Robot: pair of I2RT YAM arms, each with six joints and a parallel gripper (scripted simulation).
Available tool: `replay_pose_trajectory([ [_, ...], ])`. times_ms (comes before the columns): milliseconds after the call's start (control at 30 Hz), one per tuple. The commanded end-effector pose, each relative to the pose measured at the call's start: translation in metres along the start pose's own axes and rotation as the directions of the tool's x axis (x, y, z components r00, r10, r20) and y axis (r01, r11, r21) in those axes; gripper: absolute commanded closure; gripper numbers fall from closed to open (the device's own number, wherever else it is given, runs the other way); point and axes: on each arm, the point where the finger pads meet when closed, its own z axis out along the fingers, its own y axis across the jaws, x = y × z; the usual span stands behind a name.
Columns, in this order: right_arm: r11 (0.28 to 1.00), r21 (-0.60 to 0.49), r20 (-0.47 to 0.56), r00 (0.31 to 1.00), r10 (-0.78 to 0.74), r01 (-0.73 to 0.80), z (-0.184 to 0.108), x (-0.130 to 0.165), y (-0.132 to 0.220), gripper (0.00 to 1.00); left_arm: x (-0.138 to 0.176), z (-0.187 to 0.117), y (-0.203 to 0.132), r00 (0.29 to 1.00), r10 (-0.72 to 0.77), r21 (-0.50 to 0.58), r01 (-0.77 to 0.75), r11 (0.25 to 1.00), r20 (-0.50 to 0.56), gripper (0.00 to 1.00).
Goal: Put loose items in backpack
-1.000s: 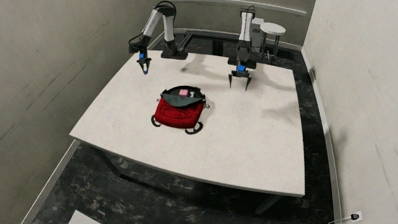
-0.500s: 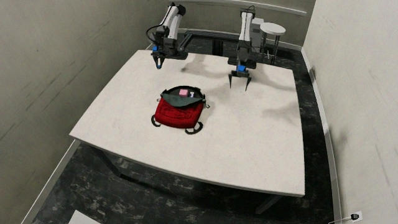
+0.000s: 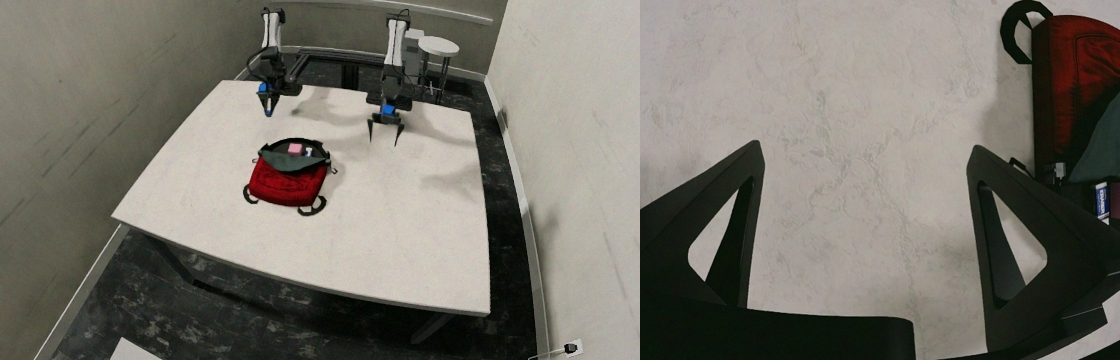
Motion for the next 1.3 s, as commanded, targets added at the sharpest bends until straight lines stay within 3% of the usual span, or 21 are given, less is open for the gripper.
replay_pose_trajectory([
  [0, 0.993, 0.089, 0.061, 0.995, 0.073, -0.078, 0.008, -0.002, 0.014, 0.85, -0.006, -0.002, -0.002, 1.0, 0.005, 0.005, -0.005, 1.0, 0.018, 0.1],
  [200, 0.993, 0.069, 0.088, 0.992, 0.089, -0.096, 0.021, 0.01, 0.071, 0.85, -0.006, -0.002, -0.002, 1.0, 0.005, 0.005, -0.005, 1.0, 0.018, 0.1],
  [500, 0.992, 0.072, 0.088, 0.992, 0.094, -0.1, 0.026, 0.004, 0.071, 0.85, -0.006, -0.002, -0.002, 1.0, 0.005, 0.005, -0.005, 1.0, 0.018, 0.1],
  [667, 0.991, 0.096, 0.064, 0.994, 0.084, -0.09, 0.038, 0.026, 0.061, 0.85, -0.006, -0.002, -0.002, 1.0, 0.005, 0.005, -0.005, 1.0, 0.018, 0.1],
  [1267, 0.994, 0.087, 0.058, 0.997, 0.06, -0.065, 0.066, 0.048, 0.066, 0.85, -0.006, -0.002, -0.002, 1.0, 0.005, 0.005, -0.005, 1.0, 0.018, 0.1],
])
